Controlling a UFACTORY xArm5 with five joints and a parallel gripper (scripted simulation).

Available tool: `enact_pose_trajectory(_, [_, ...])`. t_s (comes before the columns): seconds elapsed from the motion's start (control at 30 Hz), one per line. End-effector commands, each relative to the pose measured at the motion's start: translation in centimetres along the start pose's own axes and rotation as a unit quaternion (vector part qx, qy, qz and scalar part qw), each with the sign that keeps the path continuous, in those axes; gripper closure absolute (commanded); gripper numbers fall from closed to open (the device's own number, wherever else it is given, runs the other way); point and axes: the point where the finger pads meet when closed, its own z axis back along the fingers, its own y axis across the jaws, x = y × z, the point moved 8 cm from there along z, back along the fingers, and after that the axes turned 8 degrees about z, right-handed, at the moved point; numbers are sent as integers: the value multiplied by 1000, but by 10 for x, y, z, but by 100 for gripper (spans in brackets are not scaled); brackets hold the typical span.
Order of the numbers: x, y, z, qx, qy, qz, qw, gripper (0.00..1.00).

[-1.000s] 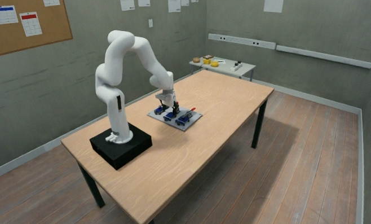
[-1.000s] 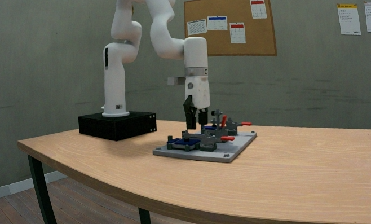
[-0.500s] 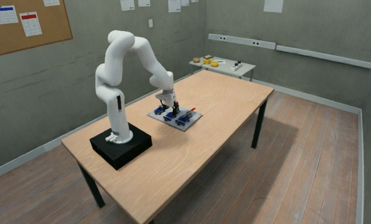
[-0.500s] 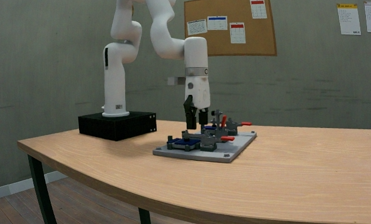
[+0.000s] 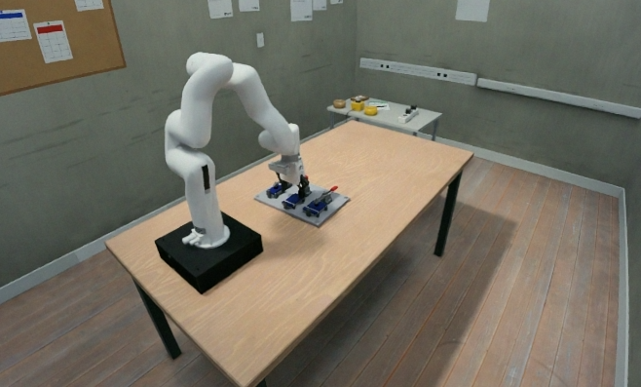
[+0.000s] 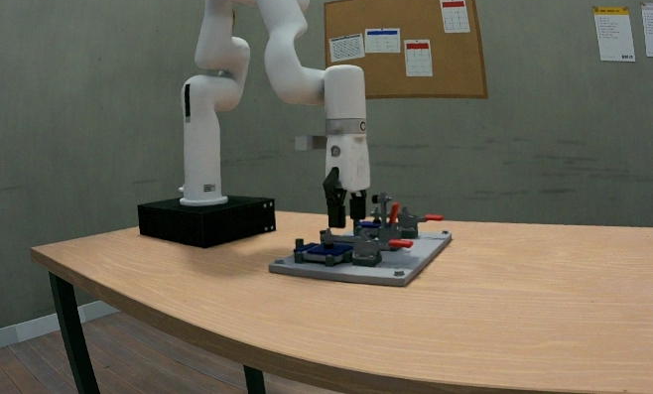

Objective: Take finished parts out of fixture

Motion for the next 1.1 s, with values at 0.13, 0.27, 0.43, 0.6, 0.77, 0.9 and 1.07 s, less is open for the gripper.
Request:
enact_pose_trajectory(0.13, [1,0,-3,0,-2,0,1000,0])
enact_pose_trajectory(0.27, [1,0,-7,0,-2,0,1000,0])
enact_pose_trajectory(0.43, [1,0,-10,0,-2,0,1000,0])
enact_pose_trajectory(0.6, [1,0,-16,0,-2,0,1000,0])
enact_pose_trajectory(0.77, [1,0,-20,0,-2,0,1000,0])
enact_pose_trajectory(0.9, [1,0,-22,0,-2,0,1000,0])
enact_pose_trajectory(1.07, [1,0,-24,0,-2,0,1000,0])
